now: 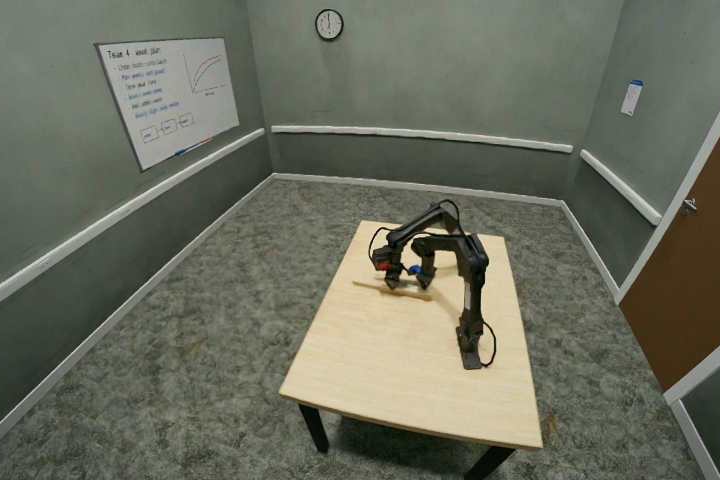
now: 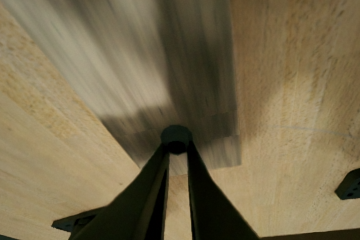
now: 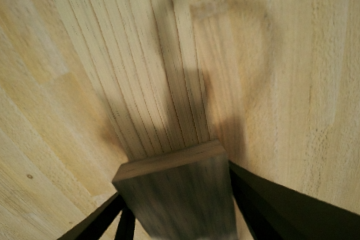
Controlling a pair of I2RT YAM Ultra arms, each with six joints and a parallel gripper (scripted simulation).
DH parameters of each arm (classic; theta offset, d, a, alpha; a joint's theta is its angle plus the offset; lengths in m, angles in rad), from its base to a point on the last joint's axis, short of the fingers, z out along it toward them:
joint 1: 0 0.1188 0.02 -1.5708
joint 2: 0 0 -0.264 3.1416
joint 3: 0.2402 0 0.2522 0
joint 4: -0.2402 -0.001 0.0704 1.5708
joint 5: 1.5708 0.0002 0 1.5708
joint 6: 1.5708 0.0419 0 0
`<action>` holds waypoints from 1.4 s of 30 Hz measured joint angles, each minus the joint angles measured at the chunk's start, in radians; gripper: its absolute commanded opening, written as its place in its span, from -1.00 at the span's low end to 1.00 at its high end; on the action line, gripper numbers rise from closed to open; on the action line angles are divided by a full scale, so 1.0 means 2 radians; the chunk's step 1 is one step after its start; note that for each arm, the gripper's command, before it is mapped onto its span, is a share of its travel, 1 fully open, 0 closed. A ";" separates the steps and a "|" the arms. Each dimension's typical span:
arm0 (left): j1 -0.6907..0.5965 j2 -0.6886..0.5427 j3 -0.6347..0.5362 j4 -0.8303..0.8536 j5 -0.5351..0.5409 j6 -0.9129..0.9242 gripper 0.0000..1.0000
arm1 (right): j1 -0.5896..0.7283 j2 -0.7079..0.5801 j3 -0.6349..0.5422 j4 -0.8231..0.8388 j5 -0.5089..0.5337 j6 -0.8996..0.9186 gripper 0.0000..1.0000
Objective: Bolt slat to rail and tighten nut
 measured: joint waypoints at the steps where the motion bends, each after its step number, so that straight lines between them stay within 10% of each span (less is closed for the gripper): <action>1: 0.000 0.000 0.000 0.000 -0.001 0.018 -0.78 | 0.000 0.000 0.000 0.000 0.000 0.000 0.45; 29: 0.000 0.000 0.000 -0.001 -0.022 0.506 -0.78 | 0.000 0.000 0.000 0.000 0.000 0.000 0.45; 42: 0.000 0.000 0.000 -0.001 -0.024 0.544 -0.78 | 0.000 0.000 0.000 0.000 0.000 0.000 0.45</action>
